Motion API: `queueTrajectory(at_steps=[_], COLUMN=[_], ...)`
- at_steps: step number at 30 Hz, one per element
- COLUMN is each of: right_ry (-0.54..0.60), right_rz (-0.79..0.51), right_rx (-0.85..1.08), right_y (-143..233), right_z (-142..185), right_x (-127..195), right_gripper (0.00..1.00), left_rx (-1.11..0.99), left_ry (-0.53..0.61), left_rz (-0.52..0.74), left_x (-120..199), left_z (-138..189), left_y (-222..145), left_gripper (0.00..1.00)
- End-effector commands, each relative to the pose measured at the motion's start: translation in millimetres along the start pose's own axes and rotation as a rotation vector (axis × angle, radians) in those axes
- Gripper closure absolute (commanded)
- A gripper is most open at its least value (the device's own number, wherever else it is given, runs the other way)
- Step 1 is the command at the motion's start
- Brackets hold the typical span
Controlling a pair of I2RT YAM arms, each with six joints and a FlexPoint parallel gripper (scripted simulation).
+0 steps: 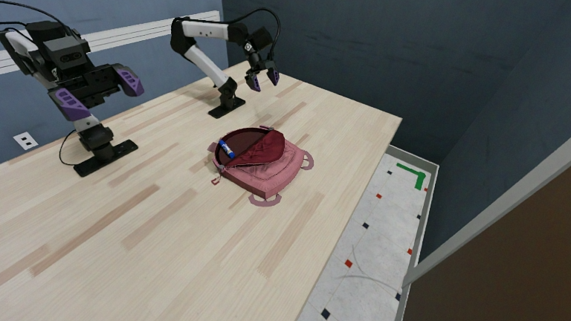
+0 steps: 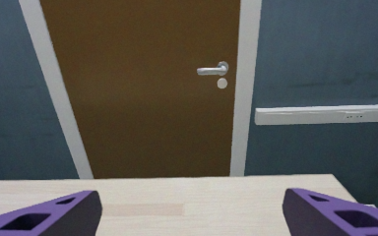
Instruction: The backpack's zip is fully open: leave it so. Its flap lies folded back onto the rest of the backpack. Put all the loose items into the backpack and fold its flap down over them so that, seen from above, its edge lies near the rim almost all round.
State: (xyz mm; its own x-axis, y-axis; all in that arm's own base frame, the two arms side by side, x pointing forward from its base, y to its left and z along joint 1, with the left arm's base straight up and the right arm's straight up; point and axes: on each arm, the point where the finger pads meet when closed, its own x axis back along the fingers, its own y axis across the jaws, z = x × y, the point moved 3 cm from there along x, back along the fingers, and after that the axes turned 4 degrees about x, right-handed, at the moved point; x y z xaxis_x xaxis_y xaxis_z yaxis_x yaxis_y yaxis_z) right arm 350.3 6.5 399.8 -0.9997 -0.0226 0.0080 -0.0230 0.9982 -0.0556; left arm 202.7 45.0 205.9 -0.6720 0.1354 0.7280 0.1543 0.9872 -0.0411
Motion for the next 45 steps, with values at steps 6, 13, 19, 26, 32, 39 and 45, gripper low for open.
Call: queueTrajectory(at_steps=[6, 13, 19, 26, 32, 39, 45], right_ry=[-0.015, -0.015, -0.015, -0.015, -0.015, -0.015, -0.015], right_rz=[0.0, 0.0, 0.0, 0.0, 0.0, 0.0, 0.0], right_rx=[0.001, 0.001, 0.001, 0.001, 0.001, 0.001, 0.001], right_y=[-0.1, -0.1, -0.1, -0.1, -0.1, -0.1, -0.1], right_z=[-5.3, -5.3, -5.3, -5.3, -5.3, -5.3, -5.3], right_x=[1.6, 1.6, 1.6, 1.6, 1.6, 1.6, 1.6], right_gripper=[0.1, 0.1, 0.1, 0.1, 0.1, 0.1, 0.1], left_rx=[0.011, 0.031, 0.051, 0.074, 0.091, 0.104, 0.095], left_ry=[-0.27, -0.396, -0.522, -0.672, -0.771, -0.831, -0.808], left_rz=[-0.027, -0.046, -0.064, -0.087, -0.102, -0.121, -0.114], left_x=[16.2, 23.4, 30.1, 37.2, 41.3, 41.2, 36.1], left_z=[-79.7, -117.1, -154.6, -199.5, -229.6, -250.3, -243.2], left_y=[-8.6, -13.4, -18.2, -23.7, -27.2, -24.2, -26.1], left_gripper=[0.1, 0.1, 0.1, 0.1, 0.1, 0.1, 0.1])
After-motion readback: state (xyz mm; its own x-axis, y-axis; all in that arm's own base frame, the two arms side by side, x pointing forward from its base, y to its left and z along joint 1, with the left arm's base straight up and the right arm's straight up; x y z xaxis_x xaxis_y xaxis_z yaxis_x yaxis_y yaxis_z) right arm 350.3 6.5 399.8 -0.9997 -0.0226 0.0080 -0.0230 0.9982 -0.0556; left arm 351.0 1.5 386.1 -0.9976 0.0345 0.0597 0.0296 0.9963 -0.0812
